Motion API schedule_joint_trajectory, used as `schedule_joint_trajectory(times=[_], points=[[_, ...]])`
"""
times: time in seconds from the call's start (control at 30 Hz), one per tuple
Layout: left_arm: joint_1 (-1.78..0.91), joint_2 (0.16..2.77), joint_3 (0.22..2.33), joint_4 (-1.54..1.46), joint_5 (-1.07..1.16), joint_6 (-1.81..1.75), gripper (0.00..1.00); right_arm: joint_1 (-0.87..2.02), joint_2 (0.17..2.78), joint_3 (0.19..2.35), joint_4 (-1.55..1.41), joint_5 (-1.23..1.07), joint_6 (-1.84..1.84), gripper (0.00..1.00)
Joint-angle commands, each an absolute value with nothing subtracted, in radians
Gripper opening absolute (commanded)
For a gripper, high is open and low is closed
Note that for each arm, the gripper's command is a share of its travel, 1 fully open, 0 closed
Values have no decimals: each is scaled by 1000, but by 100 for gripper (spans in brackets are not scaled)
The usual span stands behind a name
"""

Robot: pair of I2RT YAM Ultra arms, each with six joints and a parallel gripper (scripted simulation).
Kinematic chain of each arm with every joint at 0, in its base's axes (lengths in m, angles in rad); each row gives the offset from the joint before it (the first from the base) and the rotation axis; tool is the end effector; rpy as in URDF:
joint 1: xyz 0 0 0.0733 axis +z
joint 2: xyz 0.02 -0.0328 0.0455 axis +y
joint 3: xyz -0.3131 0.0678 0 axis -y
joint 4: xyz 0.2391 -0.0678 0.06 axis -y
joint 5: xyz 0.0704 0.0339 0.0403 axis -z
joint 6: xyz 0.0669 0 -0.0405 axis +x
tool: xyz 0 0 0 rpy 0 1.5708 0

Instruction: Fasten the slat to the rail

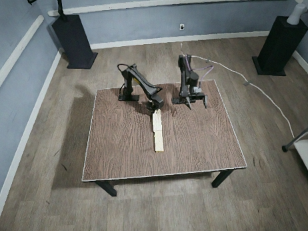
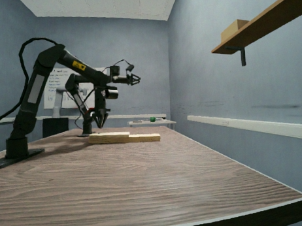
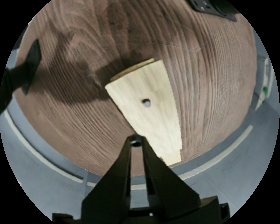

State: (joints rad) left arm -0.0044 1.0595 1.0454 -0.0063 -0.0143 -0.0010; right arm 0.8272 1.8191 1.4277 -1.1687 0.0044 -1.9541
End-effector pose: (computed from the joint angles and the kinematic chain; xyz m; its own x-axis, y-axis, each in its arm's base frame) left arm 0.2440 0.0010 0.4455 -0.0204 -0.0009 -0.9998 -0.0099 1.0000 -0.0007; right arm 0.2310 0.2524 0.2493 0.9357 -0.3526 0.0081 -0.3525 -0.9358 -0.0083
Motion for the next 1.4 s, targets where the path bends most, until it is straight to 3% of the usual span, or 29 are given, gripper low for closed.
schedule_joint_trajectory(times=[0.0, 1.37], points=[[0, 1045, 1052, 5, 0, 0, 100, 869, 1841, 1474, -1200, 0, -2015, 12], [0, 1045, 1052, 5, 0, 0, 100, 921, 1836, 1467, -1204, 0, -1955, 12]])
